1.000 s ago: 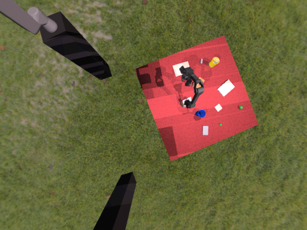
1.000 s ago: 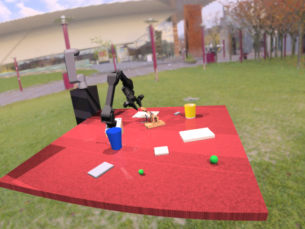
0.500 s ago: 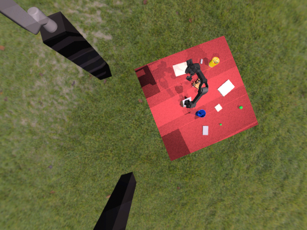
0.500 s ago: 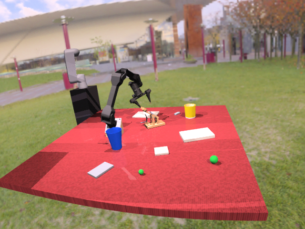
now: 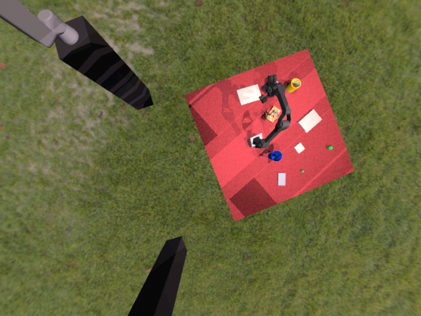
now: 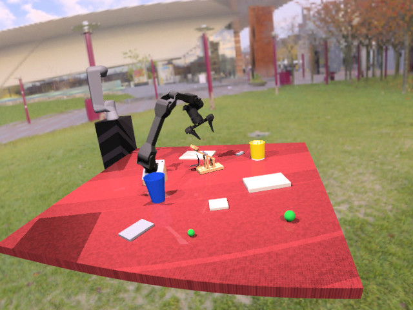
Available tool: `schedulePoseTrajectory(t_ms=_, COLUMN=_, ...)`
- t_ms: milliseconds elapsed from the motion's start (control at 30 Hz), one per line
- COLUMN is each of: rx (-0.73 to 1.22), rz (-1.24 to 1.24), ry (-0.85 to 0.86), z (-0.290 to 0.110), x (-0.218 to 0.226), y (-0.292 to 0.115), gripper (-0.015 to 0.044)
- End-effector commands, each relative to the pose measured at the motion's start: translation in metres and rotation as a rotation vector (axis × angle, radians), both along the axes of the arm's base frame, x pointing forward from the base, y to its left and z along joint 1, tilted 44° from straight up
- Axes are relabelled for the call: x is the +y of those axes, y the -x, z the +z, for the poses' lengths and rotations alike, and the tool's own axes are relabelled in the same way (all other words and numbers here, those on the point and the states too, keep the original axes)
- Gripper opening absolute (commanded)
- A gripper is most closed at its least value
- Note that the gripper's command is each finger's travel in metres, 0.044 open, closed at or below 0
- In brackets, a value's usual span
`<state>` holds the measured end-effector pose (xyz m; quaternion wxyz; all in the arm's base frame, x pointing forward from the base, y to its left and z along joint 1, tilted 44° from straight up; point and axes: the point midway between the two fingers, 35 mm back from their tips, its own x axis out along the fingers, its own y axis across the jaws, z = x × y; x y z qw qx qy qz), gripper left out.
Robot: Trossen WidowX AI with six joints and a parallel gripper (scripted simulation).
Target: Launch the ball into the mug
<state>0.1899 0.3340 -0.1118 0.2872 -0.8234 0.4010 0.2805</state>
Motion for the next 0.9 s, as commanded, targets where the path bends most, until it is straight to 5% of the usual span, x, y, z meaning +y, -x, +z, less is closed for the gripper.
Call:
schedulePoseTrajectory(t_ms=0, rx=-0.035, rz=-0.074, ry=-0.104, z=0.004, x=0.012, y=-0.016, gripper=0.0440)
schedulePoseTrajectory(t_ms=867, rx=-0.312, rz=-0.560, ry=-0.793, z=0.070, x=0.073, y=-0.152, gripper=0.0440)
